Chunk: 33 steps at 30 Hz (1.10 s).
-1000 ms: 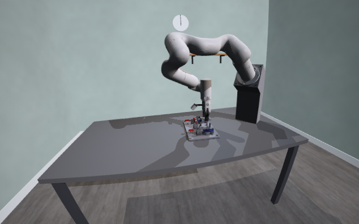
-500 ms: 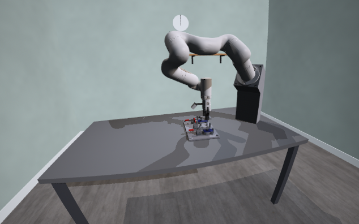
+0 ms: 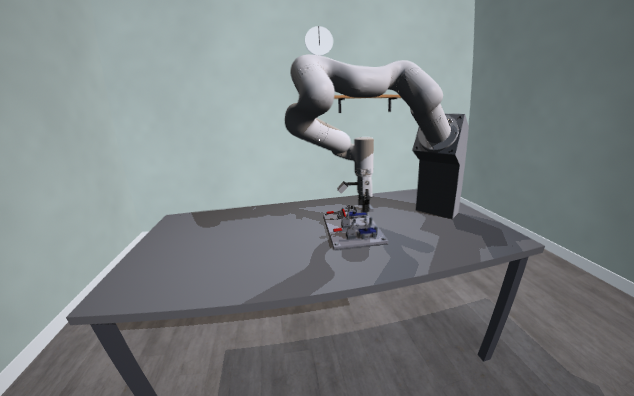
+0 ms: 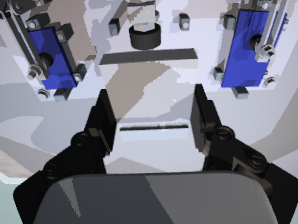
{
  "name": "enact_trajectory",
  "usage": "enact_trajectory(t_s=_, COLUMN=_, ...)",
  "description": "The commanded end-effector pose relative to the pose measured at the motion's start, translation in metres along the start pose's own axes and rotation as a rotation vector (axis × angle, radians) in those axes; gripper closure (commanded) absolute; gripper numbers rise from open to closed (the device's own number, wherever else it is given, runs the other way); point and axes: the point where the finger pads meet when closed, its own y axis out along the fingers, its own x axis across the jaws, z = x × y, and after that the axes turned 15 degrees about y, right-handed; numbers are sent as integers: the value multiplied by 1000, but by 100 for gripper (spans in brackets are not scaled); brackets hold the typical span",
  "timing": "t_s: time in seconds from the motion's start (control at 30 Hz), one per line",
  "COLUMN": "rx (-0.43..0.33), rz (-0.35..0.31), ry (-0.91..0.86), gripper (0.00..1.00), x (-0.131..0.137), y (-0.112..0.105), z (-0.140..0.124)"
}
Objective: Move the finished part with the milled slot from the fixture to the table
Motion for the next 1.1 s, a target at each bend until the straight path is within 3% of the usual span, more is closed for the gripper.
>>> enact_trajectory(t_s=0.0, rx=0, rz=0, ry=0, gripper=100, x=0, y=0, z=0)
enact_trajectory(t_s=0.67, rx=0, rz=0, ry=0, gripper=100, x=-12, y=0, z=-3)
enact_trajectory(t_s=1.07, rx=0, rz=0, ry=0, gripper=100, x=-46, y=0, z=-12)
